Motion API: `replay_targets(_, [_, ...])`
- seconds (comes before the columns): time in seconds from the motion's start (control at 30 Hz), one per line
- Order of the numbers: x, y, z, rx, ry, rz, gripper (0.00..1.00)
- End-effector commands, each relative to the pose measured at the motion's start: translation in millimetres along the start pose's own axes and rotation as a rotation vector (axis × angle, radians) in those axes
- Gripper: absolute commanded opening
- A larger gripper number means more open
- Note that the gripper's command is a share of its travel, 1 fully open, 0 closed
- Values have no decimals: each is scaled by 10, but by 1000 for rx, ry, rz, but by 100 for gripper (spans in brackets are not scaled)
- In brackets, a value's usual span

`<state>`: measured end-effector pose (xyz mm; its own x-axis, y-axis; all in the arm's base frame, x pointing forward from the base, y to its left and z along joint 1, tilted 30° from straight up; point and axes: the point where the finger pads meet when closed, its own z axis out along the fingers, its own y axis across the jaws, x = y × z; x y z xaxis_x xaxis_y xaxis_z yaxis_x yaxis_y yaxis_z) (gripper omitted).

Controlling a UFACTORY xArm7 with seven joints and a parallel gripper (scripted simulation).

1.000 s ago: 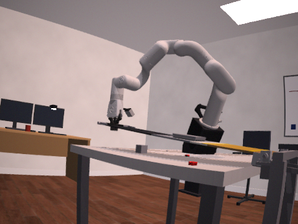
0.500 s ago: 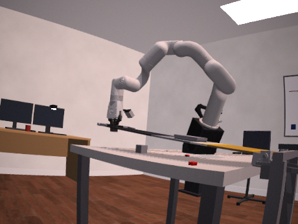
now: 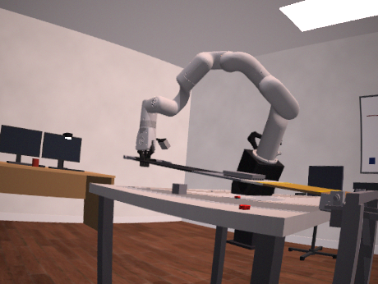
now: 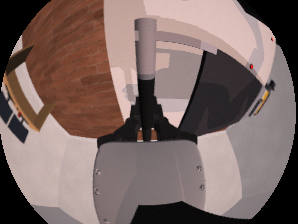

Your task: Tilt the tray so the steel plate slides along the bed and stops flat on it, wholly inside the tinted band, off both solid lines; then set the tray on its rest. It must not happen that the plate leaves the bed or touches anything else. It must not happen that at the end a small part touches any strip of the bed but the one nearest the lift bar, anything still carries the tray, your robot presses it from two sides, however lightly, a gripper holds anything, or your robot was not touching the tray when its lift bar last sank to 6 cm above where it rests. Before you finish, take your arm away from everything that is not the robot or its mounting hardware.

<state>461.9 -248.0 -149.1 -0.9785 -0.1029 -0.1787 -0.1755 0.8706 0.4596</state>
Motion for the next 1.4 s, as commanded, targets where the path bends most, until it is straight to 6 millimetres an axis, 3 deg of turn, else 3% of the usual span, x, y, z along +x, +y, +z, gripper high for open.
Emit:
replay_targets(0.0, [-14, -26, 10, 1, -2, 0, 0])
replay_targets(0.53, [-14, -19, -57, 1, -2, 0, 0])
replay_targets(0.7, [-13, 80, -757, 1, -2, 0, 0])
replay_targets(0.73, [-13, 88, -803, 1, -2, 0, 0])
replay_targets(0.77, [-13, 80, -757, 1, -2, 0, 0])
replay_targets(0.87, [-14, 7, -289, 1, -2, 0, 0])
replay_targets(0.93, [-14, -13, -117, 1, -2, 0, 0])
replay_targets(1.37, [-14, -11, -133, 1, -2, 0, 0])
